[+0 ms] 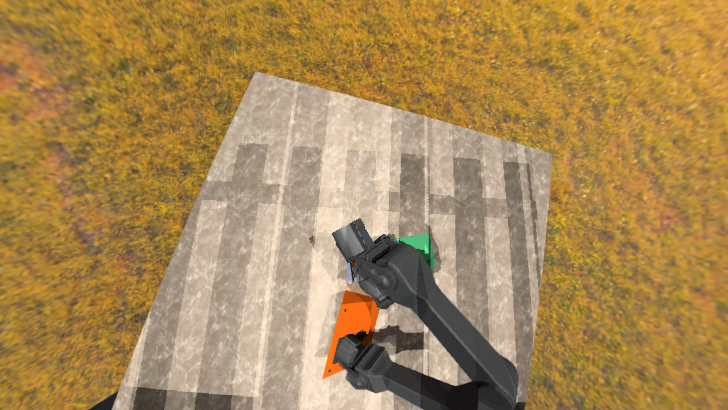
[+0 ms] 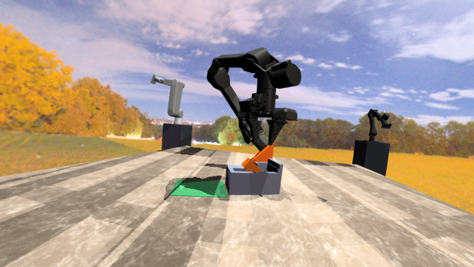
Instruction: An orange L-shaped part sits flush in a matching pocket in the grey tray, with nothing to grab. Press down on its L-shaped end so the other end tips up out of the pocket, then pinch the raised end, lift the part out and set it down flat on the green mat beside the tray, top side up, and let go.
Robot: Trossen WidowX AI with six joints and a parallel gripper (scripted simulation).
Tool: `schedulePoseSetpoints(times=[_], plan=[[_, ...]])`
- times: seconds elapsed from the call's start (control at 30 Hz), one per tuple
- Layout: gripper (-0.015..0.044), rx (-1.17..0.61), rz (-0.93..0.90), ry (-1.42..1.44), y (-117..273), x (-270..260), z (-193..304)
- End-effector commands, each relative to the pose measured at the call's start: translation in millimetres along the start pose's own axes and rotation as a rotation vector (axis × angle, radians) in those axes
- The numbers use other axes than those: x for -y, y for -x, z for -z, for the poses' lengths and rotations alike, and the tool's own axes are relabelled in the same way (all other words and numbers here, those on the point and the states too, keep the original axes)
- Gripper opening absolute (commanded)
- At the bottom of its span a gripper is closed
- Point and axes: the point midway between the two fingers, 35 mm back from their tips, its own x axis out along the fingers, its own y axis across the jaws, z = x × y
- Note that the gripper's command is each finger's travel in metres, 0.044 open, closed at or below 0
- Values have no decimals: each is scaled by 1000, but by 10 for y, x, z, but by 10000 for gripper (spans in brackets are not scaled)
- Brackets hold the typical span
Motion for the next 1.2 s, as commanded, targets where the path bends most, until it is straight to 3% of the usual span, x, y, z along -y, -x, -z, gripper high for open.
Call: schedulePoseSetpoints(times=[0.0, 0.27, 0.5, 1.17], plan=[[280, 11, -2, -476, 35, 102, -249], [280, 10, -2, -476, 22, 101, -250], [280, 11, -2, -477, -262, 103, -254], [280, 11, -3, -477, -541, 94, -263]])
